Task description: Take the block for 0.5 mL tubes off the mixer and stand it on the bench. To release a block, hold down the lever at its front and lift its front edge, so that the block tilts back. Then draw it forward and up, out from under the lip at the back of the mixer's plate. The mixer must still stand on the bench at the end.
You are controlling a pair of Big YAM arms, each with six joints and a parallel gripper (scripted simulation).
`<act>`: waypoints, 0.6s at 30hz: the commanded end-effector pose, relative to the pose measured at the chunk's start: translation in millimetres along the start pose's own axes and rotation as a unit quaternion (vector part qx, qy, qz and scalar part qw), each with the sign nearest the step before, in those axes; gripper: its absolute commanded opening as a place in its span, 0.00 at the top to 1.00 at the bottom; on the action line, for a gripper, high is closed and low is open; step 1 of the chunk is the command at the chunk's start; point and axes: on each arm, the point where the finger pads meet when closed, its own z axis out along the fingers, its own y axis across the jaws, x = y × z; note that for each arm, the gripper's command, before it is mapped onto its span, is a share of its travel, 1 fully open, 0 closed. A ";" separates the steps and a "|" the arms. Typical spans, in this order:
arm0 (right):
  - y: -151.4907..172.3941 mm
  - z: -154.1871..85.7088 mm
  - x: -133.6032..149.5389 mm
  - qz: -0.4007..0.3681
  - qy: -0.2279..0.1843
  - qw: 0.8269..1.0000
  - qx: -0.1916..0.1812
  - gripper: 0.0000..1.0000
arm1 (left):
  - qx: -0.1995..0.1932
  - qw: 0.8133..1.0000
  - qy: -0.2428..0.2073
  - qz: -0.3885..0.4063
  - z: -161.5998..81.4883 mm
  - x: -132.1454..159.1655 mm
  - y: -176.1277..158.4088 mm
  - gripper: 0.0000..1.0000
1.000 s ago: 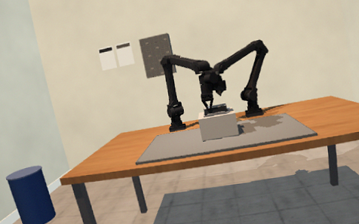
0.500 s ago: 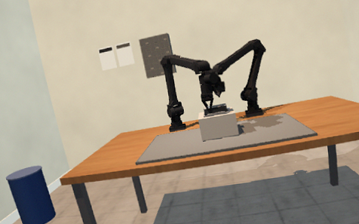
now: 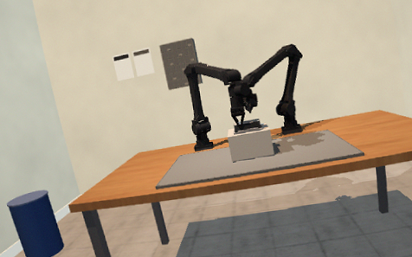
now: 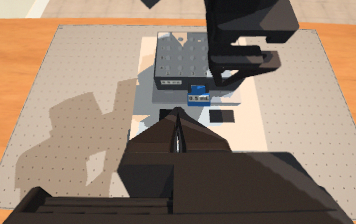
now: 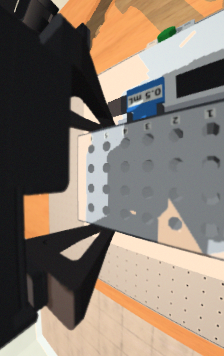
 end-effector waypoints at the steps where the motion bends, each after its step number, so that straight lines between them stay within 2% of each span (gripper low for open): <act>1: -11.3 -15.9 -9.8 -0.001 -0.010 1.000 0.013 1.00 | 0.012 1.000 -0.020 -0.016 2.5 -35.3 -17.6 1.00; 18: -11.3 -15.9 -9.8 -0.001 -0.010 1.000 0.013 1.00 | 0.013 1.000 -0.020 -0.014 23.5 -42.1 -29.8 1.00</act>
